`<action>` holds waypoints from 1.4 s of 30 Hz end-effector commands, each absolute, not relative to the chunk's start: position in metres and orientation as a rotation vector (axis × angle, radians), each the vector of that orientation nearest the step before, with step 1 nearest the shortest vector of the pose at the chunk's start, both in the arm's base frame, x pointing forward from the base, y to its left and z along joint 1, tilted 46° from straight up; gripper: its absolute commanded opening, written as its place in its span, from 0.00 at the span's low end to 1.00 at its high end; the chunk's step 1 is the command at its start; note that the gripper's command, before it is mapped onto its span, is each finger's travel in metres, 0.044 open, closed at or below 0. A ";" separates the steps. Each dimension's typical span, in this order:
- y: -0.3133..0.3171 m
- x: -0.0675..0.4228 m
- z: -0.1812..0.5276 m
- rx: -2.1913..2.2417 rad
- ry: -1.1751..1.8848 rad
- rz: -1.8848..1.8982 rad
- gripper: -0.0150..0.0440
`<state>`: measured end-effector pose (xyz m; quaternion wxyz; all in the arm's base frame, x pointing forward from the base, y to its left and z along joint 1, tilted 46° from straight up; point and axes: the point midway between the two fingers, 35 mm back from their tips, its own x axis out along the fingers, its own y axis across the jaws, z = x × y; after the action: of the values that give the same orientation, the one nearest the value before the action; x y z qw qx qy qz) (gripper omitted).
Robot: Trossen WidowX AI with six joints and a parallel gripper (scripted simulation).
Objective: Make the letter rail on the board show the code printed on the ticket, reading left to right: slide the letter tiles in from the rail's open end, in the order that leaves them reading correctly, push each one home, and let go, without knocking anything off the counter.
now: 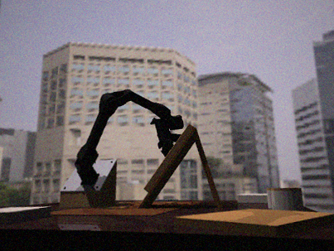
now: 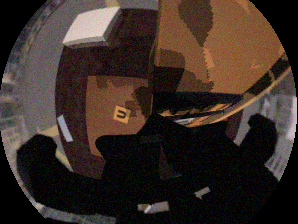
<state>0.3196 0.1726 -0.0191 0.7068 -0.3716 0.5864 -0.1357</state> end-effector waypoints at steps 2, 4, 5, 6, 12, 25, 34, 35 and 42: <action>0.171 0.323 -0.021 -0.830 1.301 -0.302 0.25; 0.171 0.324 -0.021 -0.830 1.301 -0.302 0.25; 0.171 0.324 -0.021 -0.830 1.301 -0.302 0.25; 0.171 0.324 -0.022 -0.830 1.301 -0.302 0.25; 0.170 0.326 -0.023 -0.830 1.301 -0.302 0.25; 0.168 0.325 -0.019 -0.830 1.301 -0.302 0.25; 0.166 0.326 -0.018 -0.831 1.301 -0.303 0.25; 0.166 0.326 -0.018 -0.831 1.301 -0.303 0.25; 0.164 0.327 -0.016 -0.831 1.301 -0.303 0.25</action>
<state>0.3259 0.1658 -0.0169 0.7072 -0.3713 0.5861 -0.1359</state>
